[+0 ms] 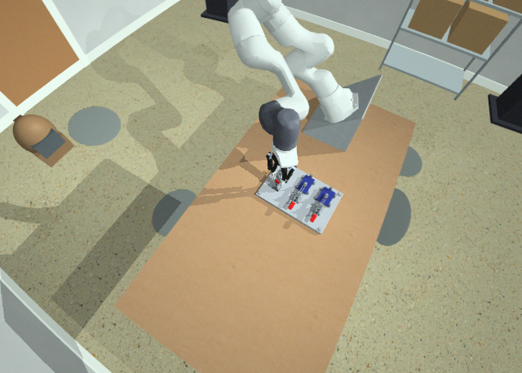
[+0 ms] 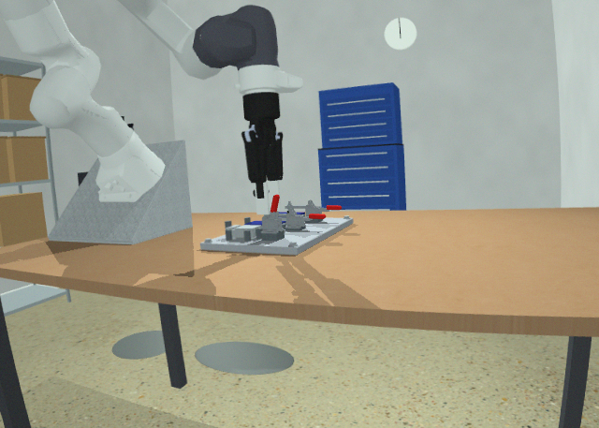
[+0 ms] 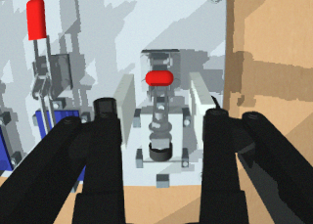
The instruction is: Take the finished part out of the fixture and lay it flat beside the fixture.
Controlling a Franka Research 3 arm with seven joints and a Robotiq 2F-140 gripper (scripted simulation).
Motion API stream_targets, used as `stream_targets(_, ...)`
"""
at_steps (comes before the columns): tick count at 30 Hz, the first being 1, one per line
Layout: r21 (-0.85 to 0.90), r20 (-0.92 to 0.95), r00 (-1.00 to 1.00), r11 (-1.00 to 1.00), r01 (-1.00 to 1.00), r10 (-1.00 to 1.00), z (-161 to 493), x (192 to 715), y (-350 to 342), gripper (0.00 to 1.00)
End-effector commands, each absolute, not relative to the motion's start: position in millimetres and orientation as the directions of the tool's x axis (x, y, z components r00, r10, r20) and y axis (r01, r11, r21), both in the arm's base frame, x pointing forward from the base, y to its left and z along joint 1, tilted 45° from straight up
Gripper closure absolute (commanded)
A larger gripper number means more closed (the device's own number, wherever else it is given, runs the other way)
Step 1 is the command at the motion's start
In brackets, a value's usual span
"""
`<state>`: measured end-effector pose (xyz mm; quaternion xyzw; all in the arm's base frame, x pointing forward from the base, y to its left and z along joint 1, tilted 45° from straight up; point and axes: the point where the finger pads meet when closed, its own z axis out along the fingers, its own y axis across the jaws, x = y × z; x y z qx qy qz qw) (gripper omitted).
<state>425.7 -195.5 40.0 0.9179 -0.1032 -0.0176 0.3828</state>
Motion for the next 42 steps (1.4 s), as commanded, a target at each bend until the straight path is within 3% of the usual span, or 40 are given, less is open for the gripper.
stream_targets(1, 0.707, 0.049, 0.977, -0.684, -0.182, -0.209, 39, 424, -195, 0.72)
stream_targets(42, 0.707, 0.049, 0.977, -0.684, -0.182, -0.209, 75, 430, -160, 0.72)
